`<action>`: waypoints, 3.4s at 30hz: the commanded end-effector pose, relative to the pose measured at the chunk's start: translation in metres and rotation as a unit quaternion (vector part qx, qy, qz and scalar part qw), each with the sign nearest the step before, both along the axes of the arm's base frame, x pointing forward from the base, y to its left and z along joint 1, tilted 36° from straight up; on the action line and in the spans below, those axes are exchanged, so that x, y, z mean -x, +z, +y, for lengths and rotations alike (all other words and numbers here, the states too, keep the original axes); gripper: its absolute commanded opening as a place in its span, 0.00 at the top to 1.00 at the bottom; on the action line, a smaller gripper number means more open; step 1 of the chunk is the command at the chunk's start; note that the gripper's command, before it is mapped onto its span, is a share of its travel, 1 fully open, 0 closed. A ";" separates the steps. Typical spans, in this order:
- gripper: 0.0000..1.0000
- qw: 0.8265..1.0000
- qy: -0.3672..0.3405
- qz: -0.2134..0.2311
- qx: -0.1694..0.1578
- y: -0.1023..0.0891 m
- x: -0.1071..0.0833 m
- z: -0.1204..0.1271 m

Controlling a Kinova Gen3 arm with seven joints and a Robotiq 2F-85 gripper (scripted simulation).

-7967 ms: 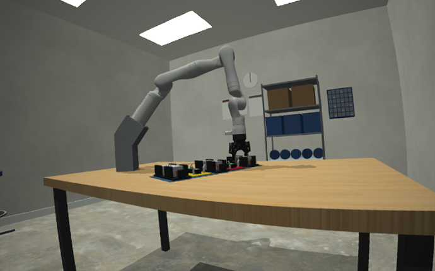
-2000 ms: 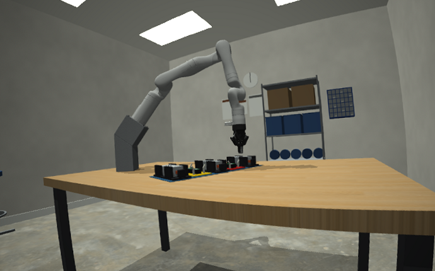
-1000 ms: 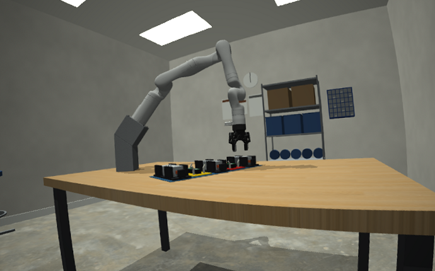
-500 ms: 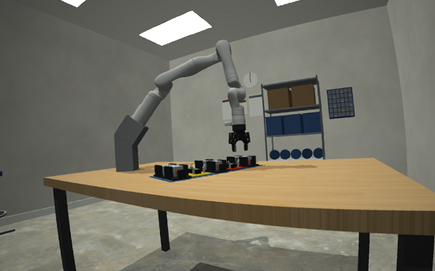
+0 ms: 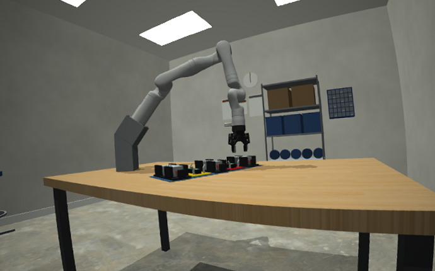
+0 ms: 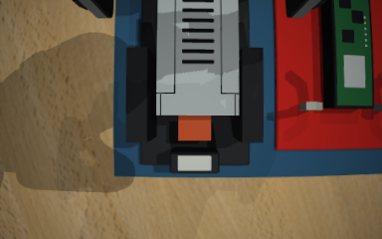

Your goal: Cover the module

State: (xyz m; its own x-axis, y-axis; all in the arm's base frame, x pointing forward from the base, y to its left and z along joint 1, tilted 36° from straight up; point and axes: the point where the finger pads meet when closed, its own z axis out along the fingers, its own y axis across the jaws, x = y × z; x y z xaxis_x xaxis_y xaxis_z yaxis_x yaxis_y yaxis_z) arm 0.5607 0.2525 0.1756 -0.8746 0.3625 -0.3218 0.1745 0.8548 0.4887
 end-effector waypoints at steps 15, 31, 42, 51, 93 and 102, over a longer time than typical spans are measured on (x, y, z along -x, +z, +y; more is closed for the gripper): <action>0.00 1.000 0.000 -0.002 -0.001 -0.005 -0.004 0.005; 0.00 1.000 -0.001 -0.001 -0.001 -0.005 -0.004 0.004; 0.00 1.000 -0.002 -0.004 -0.002 -0.004 -0.008 0.005; 0.00 1.000 -0.001 -0.003 -0.002 -0.008 -0.008 0.007; 0.00 1.000 -0.002 -0.004 -0.002 -0.012 -0.013 0.008; 0.00 1.000 -0.001 -0.003 -0.002 -0.016 -0.013 0.011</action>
